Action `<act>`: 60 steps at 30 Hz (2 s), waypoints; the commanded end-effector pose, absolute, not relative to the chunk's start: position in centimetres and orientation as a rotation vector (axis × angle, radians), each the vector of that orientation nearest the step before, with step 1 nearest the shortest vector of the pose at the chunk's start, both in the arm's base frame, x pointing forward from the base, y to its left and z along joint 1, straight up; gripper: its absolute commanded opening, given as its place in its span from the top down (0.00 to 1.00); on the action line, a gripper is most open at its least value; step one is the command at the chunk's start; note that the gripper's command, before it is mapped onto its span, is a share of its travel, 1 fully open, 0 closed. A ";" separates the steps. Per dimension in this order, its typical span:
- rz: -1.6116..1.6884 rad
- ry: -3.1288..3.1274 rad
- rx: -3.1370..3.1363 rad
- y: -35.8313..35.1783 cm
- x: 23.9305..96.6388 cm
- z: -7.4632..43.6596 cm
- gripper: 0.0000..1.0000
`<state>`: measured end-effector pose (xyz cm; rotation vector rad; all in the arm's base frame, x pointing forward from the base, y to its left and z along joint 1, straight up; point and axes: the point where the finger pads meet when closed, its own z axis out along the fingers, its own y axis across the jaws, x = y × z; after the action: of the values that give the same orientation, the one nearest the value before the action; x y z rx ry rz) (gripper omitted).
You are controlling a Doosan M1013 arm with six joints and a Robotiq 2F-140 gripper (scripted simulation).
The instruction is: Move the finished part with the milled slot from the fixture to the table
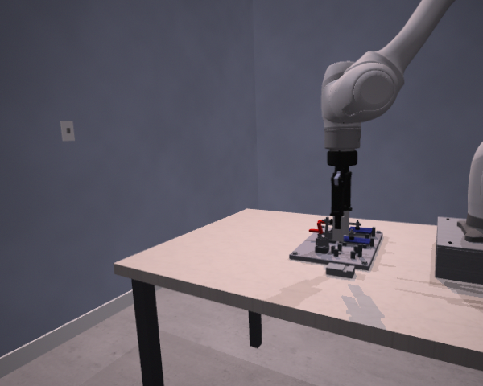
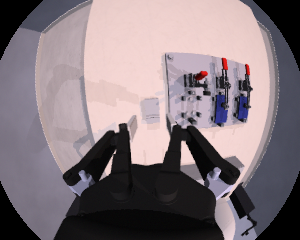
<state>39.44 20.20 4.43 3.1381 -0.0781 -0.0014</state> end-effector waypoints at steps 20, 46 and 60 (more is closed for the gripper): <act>-0.001 -0.078 3.138 20.2 39.4 4.6 0.60; -0.001 -0.078 3.138 20.2 39.4 4.8 0.60; -0.001 -0.078 3.138 20.2 39.4 7.5 0.60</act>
<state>39.44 20.21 6.71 3.1381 -0.0781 -0.0012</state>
